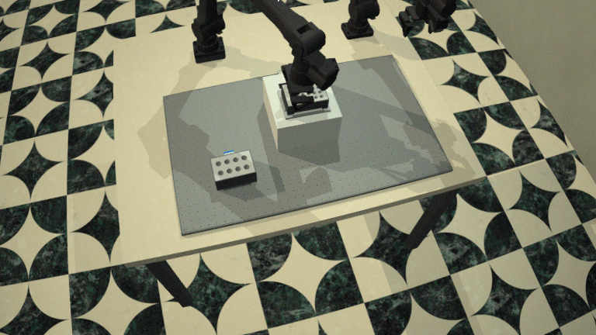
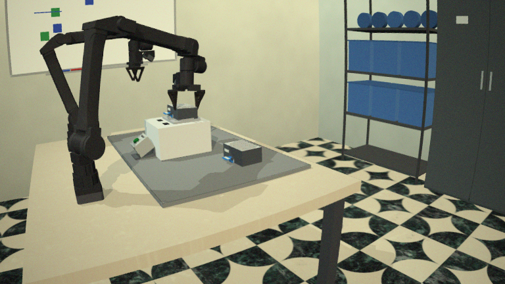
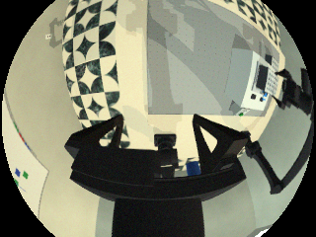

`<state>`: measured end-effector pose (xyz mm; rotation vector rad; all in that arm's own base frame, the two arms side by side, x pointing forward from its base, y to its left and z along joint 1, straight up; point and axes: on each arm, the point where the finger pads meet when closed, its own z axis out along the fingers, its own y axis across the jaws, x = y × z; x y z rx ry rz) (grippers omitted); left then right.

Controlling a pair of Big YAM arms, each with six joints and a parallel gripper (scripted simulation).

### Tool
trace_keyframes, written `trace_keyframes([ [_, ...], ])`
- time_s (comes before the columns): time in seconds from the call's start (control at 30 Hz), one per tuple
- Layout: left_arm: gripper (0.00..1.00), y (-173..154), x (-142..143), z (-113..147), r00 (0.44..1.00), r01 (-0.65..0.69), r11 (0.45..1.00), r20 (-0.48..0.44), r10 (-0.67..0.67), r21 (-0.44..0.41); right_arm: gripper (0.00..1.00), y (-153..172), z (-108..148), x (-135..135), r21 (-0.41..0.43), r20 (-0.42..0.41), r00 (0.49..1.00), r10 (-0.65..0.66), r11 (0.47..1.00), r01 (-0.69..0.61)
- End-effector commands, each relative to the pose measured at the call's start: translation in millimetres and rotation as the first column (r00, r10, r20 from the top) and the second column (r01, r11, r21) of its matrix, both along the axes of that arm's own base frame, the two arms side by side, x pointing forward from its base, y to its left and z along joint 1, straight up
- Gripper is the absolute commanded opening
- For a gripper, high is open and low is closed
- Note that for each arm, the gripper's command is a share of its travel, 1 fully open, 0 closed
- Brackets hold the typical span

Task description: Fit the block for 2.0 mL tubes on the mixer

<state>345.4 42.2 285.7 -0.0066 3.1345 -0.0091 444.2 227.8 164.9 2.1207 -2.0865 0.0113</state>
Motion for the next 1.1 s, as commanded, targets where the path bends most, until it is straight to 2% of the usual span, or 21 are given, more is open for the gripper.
trace_keyframes([
  [0.0, 1.00, -2, 3, 7, 0.999, 0.014, 1.000, 0.030, -0.014, 0.005, 1.00, 10, 10, 15, 0.022, 0.045, 0.999, -0.001, 1.000, 0.000],
  [0.27, 1.00, -2, -1, 0, 1.000, 0.014, 1.000, 0.012, -0.014, 0.003, 1.00, 8, -9, 10, 0.002, 0.012, 1.000, -0.012, 1.000, 0.012],
  [0.4, 1.00, -2, -1, -1, 1.000, 0.014, 1.000, 0.009, -0.014, 0.002, 1.00, 7, -10, 10, -0.002, 0.014, 1.000, -0.011, 1.000, 0.011],
  [0.83, 1.00, -1, 9, 16, 0.999, 0.013, 1.000, 0.052, -0.014, 0.009, 1.00, -3, 8, 12, 0.015, 0.051, 0.999, -0.004, 1.000, 0.003],
  [1.07, 1.00, 0, 13, 23, 0.997, 0.013, 1.000, 0.070, -0.014, 0.011, 1.00, -4, 21, 6, 0.024, 0.042, 0.999, -0.006, 1.000, 0.005],
])
